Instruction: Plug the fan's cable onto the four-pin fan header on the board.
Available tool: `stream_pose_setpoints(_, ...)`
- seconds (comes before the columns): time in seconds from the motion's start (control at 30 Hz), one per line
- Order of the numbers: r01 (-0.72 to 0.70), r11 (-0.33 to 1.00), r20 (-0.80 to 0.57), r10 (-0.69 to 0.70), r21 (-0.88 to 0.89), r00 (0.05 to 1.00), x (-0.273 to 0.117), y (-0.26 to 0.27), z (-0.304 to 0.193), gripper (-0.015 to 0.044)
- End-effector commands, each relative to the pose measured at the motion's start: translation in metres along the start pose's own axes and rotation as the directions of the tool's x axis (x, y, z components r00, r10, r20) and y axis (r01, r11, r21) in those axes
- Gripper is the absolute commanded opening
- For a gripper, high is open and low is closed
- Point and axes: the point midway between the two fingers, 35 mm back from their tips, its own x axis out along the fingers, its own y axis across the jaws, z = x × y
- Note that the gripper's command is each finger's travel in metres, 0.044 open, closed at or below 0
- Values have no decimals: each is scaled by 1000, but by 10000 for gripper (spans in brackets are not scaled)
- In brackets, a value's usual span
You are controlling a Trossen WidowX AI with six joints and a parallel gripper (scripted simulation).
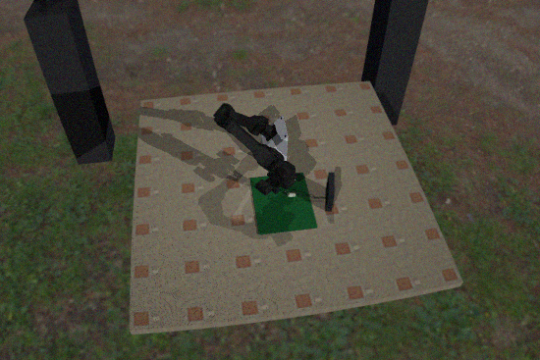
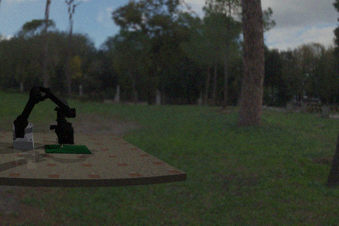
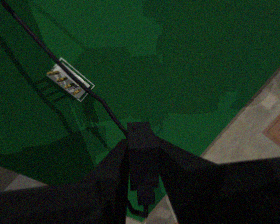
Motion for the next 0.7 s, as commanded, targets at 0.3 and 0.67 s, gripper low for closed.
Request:
stream_pose_setpoints(0.3,0,971,13,-4,237,1000,-14,4,6,0)
stream_pose_setpoints(0.67,-6,812,14,-2,583,1000,-14,13,14,0)
